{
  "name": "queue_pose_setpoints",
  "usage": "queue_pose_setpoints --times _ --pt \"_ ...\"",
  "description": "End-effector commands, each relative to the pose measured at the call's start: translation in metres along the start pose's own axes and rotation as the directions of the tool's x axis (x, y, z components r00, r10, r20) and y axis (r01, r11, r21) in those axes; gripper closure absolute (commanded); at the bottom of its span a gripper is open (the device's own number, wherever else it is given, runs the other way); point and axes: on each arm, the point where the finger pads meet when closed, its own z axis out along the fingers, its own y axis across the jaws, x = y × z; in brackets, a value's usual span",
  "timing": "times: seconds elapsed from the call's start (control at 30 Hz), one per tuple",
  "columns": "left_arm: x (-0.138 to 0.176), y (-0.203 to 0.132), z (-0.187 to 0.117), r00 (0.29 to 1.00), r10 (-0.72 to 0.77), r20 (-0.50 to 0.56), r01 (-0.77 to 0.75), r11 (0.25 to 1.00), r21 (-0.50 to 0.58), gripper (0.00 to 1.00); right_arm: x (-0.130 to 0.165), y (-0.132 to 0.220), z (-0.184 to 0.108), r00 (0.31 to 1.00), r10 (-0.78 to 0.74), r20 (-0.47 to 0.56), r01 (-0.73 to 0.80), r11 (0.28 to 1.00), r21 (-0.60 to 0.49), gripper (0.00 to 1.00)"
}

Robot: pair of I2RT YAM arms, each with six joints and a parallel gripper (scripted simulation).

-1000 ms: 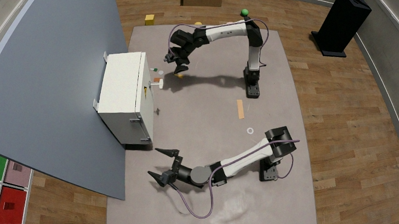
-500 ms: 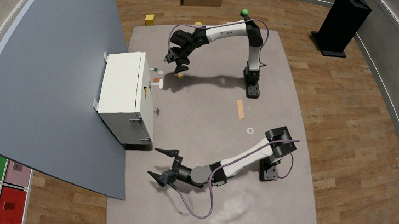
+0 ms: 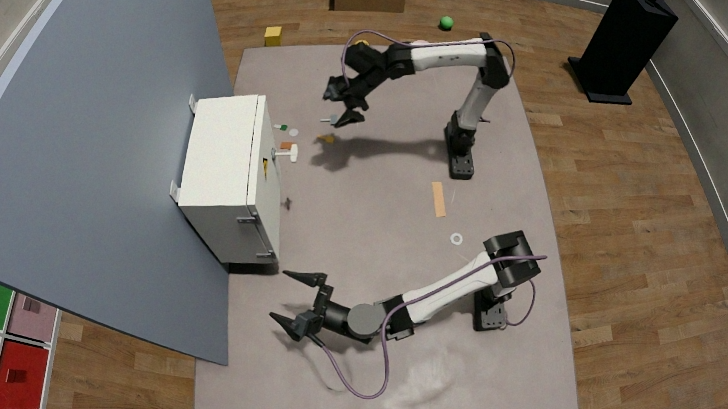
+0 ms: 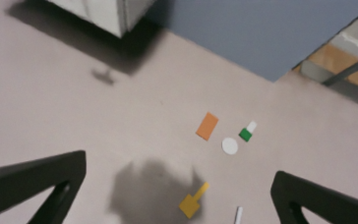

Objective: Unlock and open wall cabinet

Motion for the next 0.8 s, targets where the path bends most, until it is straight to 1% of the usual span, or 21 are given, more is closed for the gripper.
queue_pose_setpoints --times 0.0,0.1,0.27,0.4,0.5,0.6,0.67,0.7,0.77 --pt "-0.009 -0.006 -0.001 1.000 0.019 0.017 -0.019 1.000 0.011 0.00 -0.011 0.013 -0.019 0.996 0.024 0.081 -0.022 0.999 -0.023 0.00" --pt "-0.009 -0.006 -0.001 1.000 0.019 0.017 -0.019 1.000 0.011 0.00 -0.008 0.028 -0.049 0.990 0.054 0.130 -0.049 0.998 -0.039 0.00" --pt "-0.009 -0.006 -0.001 1.000 0.019 0.017 -0.019 1.000 0.011 0.00 -0.012 0.047 -0.105 0.962 0.102 0.253 -0.095 0.995 -0.039 0.00" --pt "-0.009 -0.006 -0.001 1.000 0.019 0.017 -0.019 1.000 0.011 0.00 -0.018 0.061 -0.152 0.922 0.129 0.365 -0.128 0.991 -0.026 0.00" --pt "-0.009 -0.006 -0.001 1.000 0.019 0.017 -0.019 1.000 0.011 0.00 -0.032 0.069 -0.193 0.875 0.127 0.467 -0.132 0.991 -0.021 0.00" --pt "-0.009 -0.006 -0.001 1.000 0.019 0.017 -0.019 1.000 0.011 0.00 -0.029 0.072 -0.195 0.872 0.129 0.472 -0.134 0.991 -0.023 0.00" --pt "-0.009 -0.006 -0.001 1.000 0.019 0.017 -0.019 1.000 0.011 0.00 -0.031 0.077 -0.209 0.854 0.129 0.504 -0.133 0.991 -0.027 0.00" --pt "-0.009 -0.006 -0.001 1.000 0.019 0.017 -0.019 1.000 0.011 0.00 -0.036 0.079 -0.221 0.838 0.127 0.531 -0.131 0.991 -0.029 0.00" --pt "-0.009 -0.006 -0.001 1.000 0.019 0.017 -0.019 1.000 0.011 0.00 -0.038 0.083 -0.230 0.824 0.127 0.552 -0.128 0.991 -0.036 0.00"
